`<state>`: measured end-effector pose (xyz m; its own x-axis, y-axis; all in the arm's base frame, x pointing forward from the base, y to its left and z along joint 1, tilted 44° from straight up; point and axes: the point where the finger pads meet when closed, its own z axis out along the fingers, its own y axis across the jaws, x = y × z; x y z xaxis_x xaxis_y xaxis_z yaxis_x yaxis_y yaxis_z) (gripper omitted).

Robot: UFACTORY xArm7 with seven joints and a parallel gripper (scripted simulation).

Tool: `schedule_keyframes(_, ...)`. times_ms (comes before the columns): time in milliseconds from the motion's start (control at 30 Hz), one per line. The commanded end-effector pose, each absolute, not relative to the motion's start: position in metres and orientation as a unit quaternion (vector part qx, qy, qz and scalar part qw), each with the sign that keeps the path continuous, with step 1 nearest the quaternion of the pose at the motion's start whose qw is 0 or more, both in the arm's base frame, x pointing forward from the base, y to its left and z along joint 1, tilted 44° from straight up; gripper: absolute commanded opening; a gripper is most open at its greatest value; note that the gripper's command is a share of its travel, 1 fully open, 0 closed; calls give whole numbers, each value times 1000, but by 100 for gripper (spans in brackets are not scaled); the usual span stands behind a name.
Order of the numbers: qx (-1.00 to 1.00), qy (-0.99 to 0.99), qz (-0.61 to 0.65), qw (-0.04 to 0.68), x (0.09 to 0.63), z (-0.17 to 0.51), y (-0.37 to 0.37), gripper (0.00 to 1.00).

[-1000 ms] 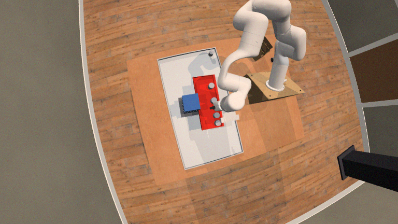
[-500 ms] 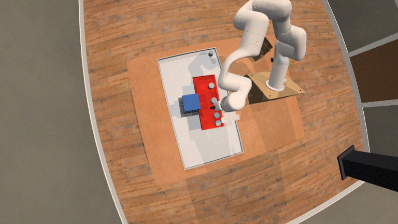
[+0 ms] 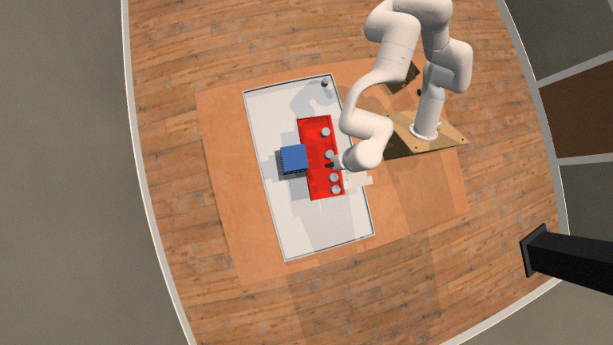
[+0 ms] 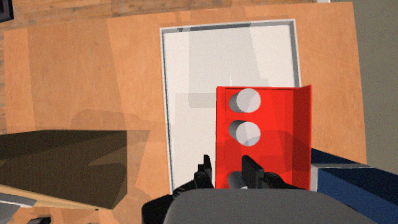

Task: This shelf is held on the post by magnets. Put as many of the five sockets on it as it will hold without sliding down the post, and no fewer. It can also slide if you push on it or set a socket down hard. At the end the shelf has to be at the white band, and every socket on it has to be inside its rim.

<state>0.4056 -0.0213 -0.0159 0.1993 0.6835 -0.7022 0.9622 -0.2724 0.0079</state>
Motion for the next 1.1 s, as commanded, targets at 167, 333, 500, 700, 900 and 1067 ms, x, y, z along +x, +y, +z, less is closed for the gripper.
schedule_keyframes(167, 739, 558, -299, 232, 411, 0, -5, 47)
schedule_keyframes(333, 739, 558, -299, 232, 413, 7, 1, 47)
schedule_keyframes(500, 739, 558, -299, 232, 413, 11, 5, 47)
schedule_keyframes(700, 739, 558, -299, 232, 414, 11, 5, 47)
schedule_keyframes(900, 739, 558, -299, 232, 414, 11, 5, 47)
schedule_keyframes(1067, 739, 558, -298, 231, 406, 16, 9, 100)
